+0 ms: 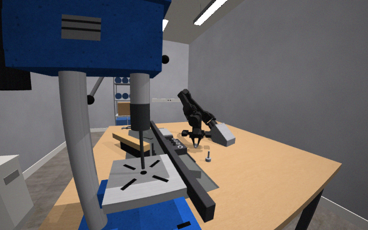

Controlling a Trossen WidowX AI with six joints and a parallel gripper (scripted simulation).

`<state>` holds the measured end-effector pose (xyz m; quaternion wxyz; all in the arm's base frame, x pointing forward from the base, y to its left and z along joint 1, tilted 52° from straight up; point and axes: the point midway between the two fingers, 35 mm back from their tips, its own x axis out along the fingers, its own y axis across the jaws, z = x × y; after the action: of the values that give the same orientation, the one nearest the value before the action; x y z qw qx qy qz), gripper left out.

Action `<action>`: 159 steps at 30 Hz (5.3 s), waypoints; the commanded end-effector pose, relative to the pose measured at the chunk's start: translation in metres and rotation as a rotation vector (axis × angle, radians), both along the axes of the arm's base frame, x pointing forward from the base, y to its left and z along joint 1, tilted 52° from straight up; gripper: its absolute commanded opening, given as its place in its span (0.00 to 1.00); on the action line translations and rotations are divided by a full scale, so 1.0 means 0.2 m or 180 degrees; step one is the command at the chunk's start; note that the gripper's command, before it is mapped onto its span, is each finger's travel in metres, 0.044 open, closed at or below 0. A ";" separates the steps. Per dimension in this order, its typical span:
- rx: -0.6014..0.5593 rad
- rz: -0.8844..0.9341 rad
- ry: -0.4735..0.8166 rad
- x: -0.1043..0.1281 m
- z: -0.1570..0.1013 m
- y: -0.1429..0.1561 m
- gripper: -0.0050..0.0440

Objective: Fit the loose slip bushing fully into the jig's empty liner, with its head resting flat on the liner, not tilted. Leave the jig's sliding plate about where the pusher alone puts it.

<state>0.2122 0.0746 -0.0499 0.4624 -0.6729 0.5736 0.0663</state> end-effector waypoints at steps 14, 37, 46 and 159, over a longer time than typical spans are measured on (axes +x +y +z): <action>0.0033 0.0004 -0.0029 0.01 0.01 0.01 0.42; 0.0299 0.0012 -0.0135 -0.06 0.19 0.36 0.46; 0.0144 0.0001 -0.0054 -0.17 0.35 0.44 0.46; 0.0046 0.0004 -0.0020 -0.20 0.38 0.44 0.46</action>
<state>0.1719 0.1579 0.0239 0.4604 -0.6746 0.5733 0.0655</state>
